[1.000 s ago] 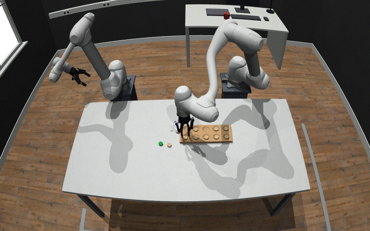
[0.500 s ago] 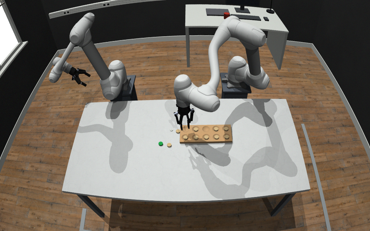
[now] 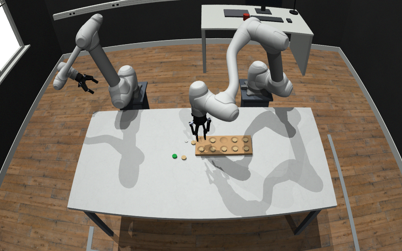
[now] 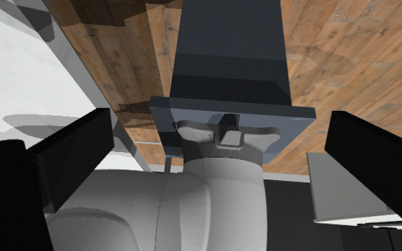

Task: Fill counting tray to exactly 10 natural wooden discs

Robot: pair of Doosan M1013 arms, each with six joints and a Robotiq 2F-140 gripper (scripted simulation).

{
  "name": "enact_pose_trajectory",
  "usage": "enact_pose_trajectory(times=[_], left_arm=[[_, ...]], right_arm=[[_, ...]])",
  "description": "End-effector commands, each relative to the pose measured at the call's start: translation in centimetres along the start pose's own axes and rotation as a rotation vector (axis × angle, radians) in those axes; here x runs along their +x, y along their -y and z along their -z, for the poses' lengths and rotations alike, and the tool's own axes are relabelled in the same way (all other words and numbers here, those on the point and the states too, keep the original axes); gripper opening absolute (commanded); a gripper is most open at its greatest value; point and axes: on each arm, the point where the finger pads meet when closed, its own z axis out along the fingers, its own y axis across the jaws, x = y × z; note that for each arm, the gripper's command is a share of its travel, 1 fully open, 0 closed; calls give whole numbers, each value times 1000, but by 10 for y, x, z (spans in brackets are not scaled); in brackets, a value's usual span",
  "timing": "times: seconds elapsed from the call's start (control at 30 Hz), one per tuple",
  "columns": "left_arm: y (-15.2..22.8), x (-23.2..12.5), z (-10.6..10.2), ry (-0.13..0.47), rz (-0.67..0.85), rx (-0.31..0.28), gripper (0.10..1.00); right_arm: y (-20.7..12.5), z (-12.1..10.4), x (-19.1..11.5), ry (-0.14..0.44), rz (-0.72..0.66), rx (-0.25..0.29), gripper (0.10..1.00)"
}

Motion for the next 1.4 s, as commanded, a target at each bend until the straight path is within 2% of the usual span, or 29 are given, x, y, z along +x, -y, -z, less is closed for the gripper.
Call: enact_pose_trajectory(times=[0.0,1.0,1.1,1.37], left_arm=[[0,-1,2,0,-2,-1,351],[5,-1,1,0,31,0,351],[23,-5,-1,0,172,-2,351],[109,-23,-14,3,840,-1,351]], right_arm=[[-2,1,0,-9,-7,-4,1000],[-2,1,0,-9,-7,-4,1000],[-2,1,0,-9,-7,-4,1000],[-2,1,0,-9,-7,-4,1000]])
